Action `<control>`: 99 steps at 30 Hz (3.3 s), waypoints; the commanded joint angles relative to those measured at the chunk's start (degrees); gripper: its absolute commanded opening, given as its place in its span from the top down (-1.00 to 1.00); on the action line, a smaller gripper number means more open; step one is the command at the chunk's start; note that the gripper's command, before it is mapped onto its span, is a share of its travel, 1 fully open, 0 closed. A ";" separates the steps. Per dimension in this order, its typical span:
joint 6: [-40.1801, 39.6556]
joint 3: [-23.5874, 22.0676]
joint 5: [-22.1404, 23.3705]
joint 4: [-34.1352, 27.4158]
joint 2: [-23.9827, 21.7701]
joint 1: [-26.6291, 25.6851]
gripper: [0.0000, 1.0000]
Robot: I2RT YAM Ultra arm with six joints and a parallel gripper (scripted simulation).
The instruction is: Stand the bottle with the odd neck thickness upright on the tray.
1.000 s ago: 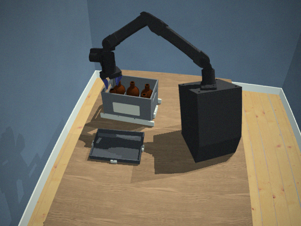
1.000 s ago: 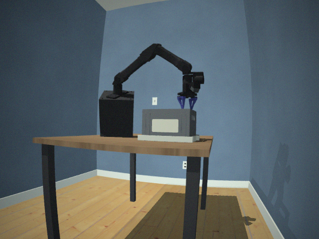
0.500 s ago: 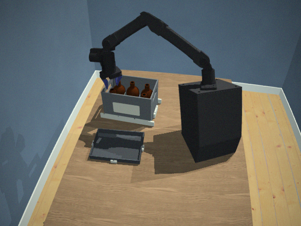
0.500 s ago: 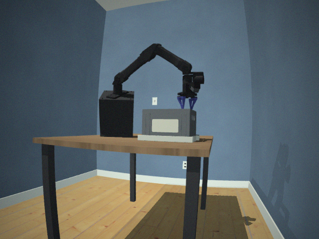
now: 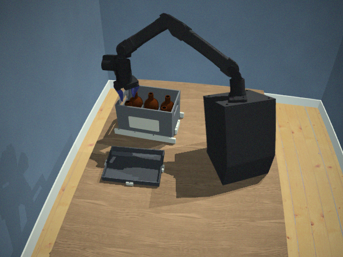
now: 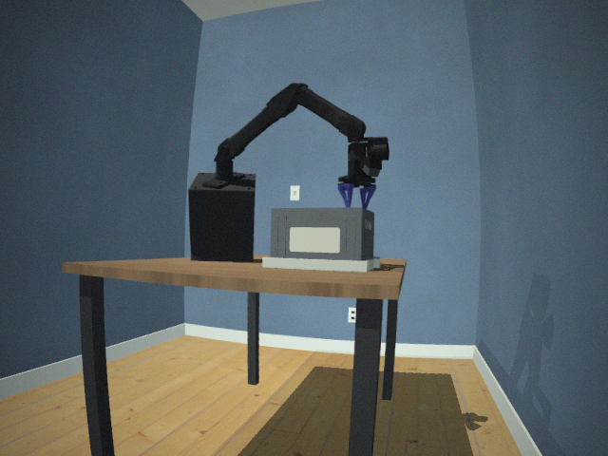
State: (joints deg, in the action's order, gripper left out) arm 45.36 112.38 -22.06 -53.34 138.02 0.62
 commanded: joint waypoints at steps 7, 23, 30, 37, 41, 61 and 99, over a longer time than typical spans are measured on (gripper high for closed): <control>-0.38 0.63 -0.21 0.91 -0.56 0.34 -0.21; -0.39 1.84 -0.21 -0.39 -0.72 0.31 -0.21; -0.39 1.84 -0.21 -0.39 -0.72 0.31 -0.21; -0.39 1.84 -0.21 -0.39 -0.72 0.31 -0.21; -0.39 1.84 -0.21 -0.39 -0.72 0.31 -0.21; -0.39 1.84 -0.21 -0.39 -0.72 0.31 -0.21; -0.53 3.00 -0.19 -1.24 0.37 0.39 -0.21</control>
State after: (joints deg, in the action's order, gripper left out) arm 45.23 113.65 -22.04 -53.80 138.78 0.45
